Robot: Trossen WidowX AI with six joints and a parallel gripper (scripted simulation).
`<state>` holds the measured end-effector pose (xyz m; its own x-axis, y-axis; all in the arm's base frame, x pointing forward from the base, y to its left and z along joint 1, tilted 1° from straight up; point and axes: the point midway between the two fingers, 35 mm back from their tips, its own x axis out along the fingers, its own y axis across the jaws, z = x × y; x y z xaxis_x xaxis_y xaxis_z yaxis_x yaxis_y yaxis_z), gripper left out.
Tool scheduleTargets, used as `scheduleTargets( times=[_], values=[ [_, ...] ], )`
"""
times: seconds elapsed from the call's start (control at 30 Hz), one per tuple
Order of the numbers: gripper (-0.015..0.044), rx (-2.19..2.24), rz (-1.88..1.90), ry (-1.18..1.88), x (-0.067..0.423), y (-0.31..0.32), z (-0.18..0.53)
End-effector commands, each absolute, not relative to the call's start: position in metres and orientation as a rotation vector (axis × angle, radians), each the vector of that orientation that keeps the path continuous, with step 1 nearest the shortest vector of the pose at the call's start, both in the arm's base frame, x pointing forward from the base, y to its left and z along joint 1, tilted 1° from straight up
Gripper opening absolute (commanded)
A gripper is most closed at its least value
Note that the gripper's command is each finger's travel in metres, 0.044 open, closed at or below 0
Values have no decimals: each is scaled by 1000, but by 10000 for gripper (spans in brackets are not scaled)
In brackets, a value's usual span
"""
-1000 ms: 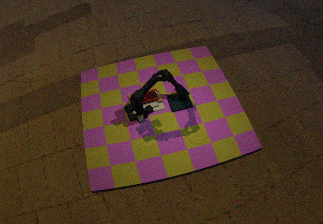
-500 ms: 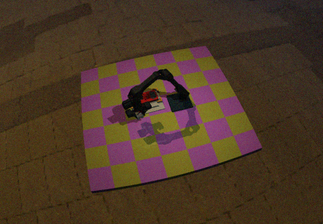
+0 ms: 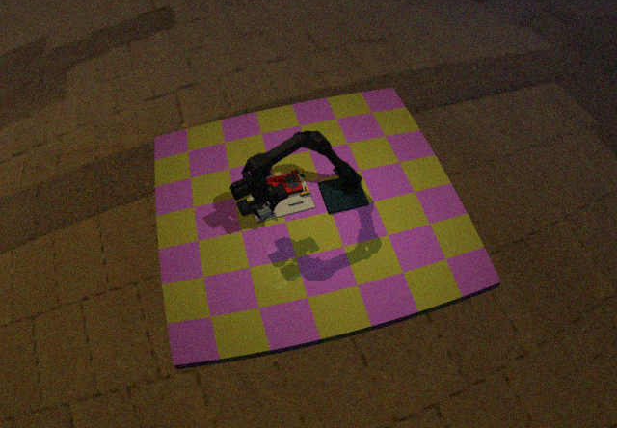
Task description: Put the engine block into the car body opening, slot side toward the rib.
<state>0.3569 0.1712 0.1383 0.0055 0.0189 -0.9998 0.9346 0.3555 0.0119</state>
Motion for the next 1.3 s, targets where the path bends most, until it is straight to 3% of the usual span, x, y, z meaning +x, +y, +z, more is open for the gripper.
scheduleTargets(
  times=[0.0,0.37,1.27],
  values=[
    [0,952,-914,1359,357,169,154],
    [0,909,-874,1378,355,167,165],
    [0,192,-163,1552,355,168,158]
  ],
)
